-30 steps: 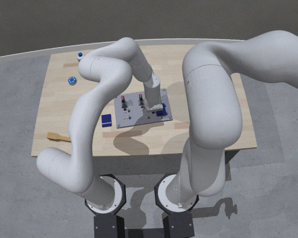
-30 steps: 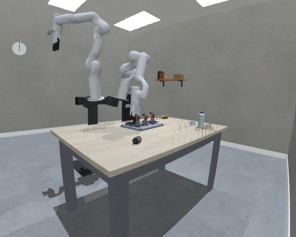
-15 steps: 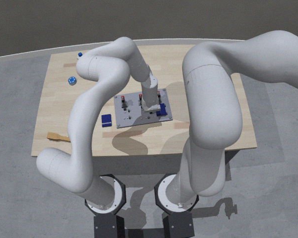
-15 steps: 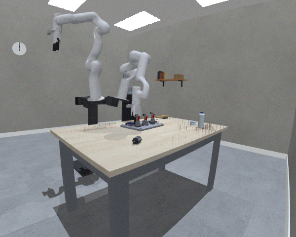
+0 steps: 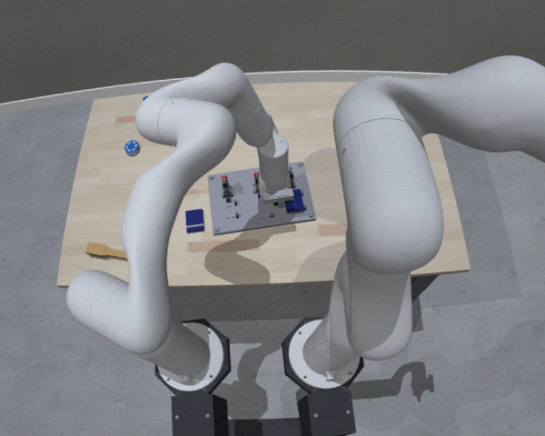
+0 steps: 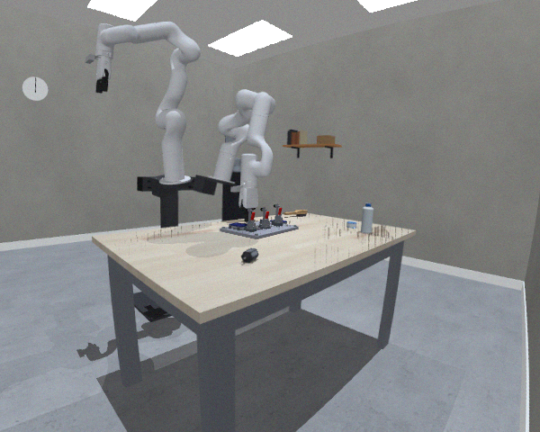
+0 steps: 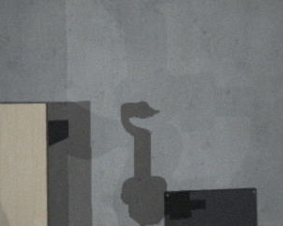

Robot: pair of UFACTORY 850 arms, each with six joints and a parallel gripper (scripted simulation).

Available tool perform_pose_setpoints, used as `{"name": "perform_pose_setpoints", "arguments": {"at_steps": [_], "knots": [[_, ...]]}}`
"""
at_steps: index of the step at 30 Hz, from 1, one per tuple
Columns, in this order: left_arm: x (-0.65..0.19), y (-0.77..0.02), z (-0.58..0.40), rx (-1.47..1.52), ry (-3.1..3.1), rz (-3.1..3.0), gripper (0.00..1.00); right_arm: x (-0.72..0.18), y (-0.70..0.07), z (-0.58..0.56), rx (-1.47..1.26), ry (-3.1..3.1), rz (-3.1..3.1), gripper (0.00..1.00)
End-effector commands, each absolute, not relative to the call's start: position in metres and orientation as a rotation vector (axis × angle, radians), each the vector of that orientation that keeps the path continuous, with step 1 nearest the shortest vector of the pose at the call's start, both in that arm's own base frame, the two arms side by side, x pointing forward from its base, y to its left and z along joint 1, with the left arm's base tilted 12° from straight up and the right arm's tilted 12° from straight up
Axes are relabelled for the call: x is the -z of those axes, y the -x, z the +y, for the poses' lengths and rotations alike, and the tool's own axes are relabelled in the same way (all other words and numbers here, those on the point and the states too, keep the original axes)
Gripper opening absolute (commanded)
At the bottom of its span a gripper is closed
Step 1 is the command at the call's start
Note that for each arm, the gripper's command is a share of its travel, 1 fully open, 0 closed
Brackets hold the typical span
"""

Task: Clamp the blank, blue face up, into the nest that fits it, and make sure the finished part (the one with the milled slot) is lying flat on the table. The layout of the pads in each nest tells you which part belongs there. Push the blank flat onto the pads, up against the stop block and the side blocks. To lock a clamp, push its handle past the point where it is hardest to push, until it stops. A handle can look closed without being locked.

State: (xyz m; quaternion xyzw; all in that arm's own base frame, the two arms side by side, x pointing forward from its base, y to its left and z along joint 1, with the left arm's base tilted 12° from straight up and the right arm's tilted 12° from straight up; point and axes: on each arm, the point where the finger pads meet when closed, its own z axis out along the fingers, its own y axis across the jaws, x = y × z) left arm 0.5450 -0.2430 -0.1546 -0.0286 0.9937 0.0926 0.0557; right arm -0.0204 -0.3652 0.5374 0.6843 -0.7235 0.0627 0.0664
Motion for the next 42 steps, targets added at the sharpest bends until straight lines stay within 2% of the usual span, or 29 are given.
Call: {"name": "perform_pose_setpoints", "arguments": {"at_steps": [1, 22, 23, 31, 42], "knots": [[0.14, -0.545, -0.246, -0.279, 0.087, 3.015, 0.0, -0.538, 0.02, -0.365, -0.191, -2.062, -2.181, 1.0], [0.133, -0.544, -0.247, -0.281, 0.087, 3.015, 0.0, -0.538, 0.02, -0.365, -0.191, -2.062, -2.181, 1.0], [0.133, -0.544, -0.247, -0.281, 0.087, 3.015, 0.48, -0.538, 0.02, -0.365, -0.191, -2.062, -2.181, 1.0], [0.123, -0.543, -0.249, -0.281, 0.087, 3.015, 0.48, -0.538, 0.02, -0.365, -0.191, -2.062, -2.181, 1.0], [0.054, -0.535, -0.263, -0.281, 0.087, 3.015, 0.48, -0.538, 0.02, -0.365, -0.191, -2.062, -2.181, 1.0]]}}
